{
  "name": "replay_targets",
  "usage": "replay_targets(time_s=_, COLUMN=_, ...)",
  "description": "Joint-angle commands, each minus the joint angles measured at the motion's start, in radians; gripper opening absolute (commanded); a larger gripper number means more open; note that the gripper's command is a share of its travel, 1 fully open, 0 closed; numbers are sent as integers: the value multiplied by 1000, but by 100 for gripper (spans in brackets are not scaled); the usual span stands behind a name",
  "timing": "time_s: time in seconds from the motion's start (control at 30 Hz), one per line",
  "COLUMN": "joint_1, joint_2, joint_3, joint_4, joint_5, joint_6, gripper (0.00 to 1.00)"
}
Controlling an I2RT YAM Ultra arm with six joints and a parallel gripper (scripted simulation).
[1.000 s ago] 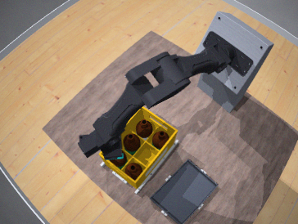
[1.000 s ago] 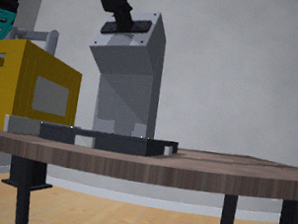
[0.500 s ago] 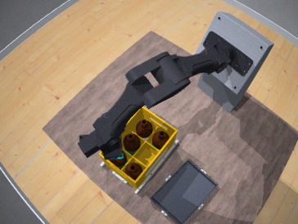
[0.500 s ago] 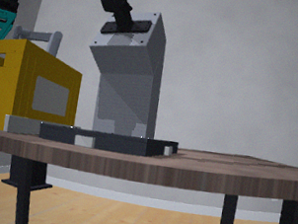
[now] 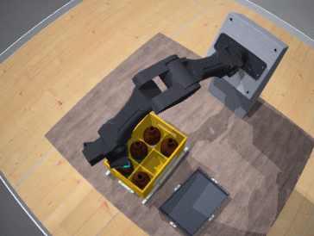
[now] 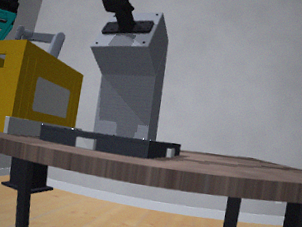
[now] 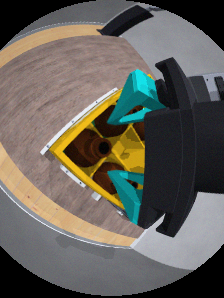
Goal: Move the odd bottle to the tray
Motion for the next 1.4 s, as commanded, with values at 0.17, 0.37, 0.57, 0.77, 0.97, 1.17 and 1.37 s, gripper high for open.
replay_targets(time_s=0.17, joint_1=0, joint_2=-34, joint_3=-1, joint_4=10, joint_5=6, joint_6=7, gripper=61)
replay_targets(time_s=0.37, joint_1=0, joint_2=-34, joint_3=-1, joint_4=10, joint_5=6, joint_6=7, gripper=61)
replay_targets(time_s=0.57, joint_1=0, joint_2=-34, joint_3=-1, joint_4=10, joint_5=6, joint_6=7, gripper=61)
replay_targets(time_s=0.77, joint_1=0, joint_2=-34, joint_3=-1, joint_4=10, joint_5=6, joint_6=7, gripper=61)
replay_targets(time_s=0.97, joint_1=1, joint_2=-33, joint_3=0, joint_4=13, joint_5=7, joint_6=8, gripper=61)
replay_targets(time_s=1.17, joint_1=7, joint_2=-20, joint_3=10, joint_4=20, joint_5=9, joint_6=9, gripper=61)
replay_targets(time_s=1.37, joint_1=5, joint_2=15, joint_3=25, joint_4=27, joint_5=11, joint_6=11, gripper=61)
